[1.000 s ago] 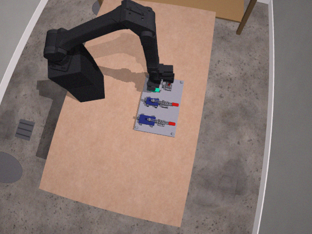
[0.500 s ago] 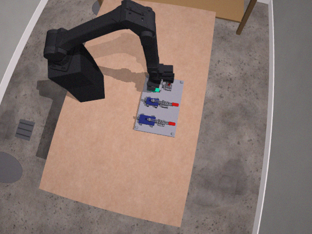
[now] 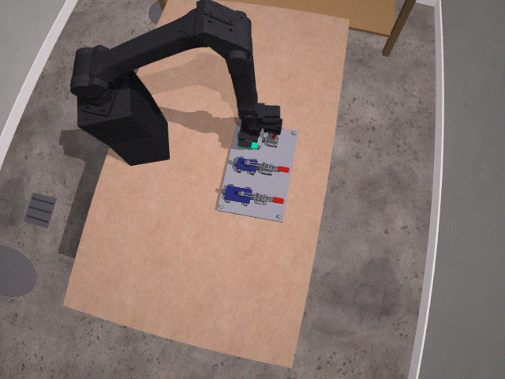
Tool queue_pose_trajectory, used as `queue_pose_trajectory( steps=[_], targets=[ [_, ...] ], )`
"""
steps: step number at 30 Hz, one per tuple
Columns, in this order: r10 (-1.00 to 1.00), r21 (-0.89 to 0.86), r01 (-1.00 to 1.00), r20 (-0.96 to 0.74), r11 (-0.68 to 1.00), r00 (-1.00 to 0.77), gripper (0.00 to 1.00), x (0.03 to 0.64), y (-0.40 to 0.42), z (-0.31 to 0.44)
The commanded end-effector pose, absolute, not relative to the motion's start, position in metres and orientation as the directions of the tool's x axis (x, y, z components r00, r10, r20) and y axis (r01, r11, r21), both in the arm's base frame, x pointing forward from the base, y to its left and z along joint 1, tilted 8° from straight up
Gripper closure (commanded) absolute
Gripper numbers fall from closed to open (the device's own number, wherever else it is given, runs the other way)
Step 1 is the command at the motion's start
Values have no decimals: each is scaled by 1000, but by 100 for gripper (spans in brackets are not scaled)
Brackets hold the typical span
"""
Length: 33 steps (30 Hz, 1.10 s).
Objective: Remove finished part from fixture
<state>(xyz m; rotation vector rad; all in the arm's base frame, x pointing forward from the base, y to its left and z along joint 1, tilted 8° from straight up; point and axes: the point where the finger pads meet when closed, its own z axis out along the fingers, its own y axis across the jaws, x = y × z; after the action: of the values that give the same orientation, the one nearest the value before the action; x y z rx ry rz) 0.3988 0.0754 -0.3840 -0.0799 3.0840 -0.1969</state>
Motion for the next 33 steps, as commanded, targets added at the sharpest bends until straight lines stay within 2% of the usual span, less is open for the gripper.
queue_pose_trajectory(
  steps=[1, 33],
  targets=[
    [-48, -129, -44, -34, 991, -998, 8, 390, 68, -390],
    [-49, -128, -43, -41, 991, -998, 8, 392, 68, -390]
  ],
)
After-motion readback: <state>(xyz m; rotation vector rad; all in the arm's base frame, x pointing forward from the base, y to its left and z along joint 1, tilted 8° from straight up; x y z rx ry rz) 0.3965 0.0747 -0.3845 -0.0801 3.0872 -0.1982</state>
